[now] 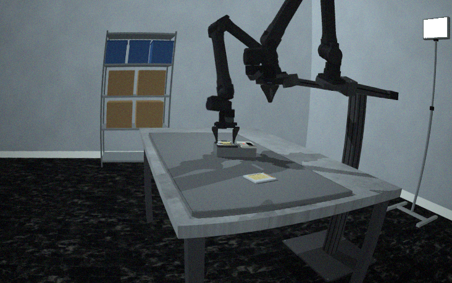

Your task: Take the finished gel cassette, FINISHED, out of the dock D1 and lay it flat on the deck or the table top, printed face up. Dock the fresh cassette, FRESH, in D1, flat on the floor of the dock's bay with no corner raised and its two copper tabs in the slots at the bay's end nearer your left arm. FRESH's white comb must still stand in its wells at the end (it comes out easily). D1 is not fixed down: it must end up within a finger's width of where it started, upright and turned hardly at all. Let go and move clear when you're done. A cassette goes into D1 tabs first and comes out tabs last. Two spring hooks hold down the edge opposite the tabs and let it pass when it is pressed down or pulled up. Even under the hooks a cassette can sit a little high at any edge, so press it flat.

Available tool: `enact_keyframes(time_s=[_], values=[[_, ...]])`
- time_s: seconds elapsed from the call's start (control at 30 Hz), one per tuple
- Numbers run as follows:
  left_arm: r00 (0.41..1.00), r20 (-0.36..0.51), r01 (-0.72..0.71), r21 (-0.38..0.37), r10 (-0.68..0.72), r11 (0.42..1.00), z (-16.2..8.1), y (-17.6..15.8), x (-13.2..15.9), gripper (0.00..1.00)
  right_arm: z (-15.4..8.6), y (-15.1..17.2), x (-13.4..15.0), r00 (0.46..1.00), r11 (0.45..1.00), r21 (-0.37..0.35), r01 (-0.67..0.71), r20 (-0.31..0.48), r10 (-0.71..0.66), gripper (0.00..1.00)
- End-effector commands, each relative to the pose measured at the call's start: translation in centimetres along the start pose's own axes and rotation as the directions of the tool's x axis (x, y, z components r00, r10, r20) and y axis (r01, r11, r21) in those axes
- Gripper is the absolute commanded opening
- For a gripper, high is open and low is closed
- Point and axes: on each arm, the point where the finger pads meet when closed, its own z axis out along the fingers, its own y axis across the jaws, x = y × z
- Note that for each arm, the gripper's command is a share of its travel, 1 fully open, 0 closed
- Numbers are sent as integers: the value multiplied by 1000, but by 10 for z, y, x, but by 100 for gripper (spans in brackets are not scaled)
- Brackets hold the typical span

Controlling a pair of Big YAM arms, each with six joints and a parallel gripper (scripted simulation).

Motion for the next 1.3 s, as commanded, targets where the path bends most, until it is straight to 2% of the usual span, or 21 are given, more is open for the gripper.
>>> enact_keyframes(time_s=[0.0,0.63,0.83,0.87,1.27], values=[[999,30,-31,21,31,999,-12,10,-25,0,-2,-3,-4,1000,1000,5,3,11,-3,0],[999,30,-31,21,31,999,-14,82,-71,0,-2,-3,-4,1000,1000,5,3,11,-3,0],[999,30,-31,21,31,999,-14,83,-71,0,-2,-3,-4,1000,1000,5,3,11,-3,0],[999,30,-31,21,31,999,-14,83,-71,100,-2,-3,-4,1000,1000,5,3,11,-3,0],[999,30,-31,21,31,999,-14,83,-71,100,-2,-3,-3,1000,1000,6,2,4,-2,0]])
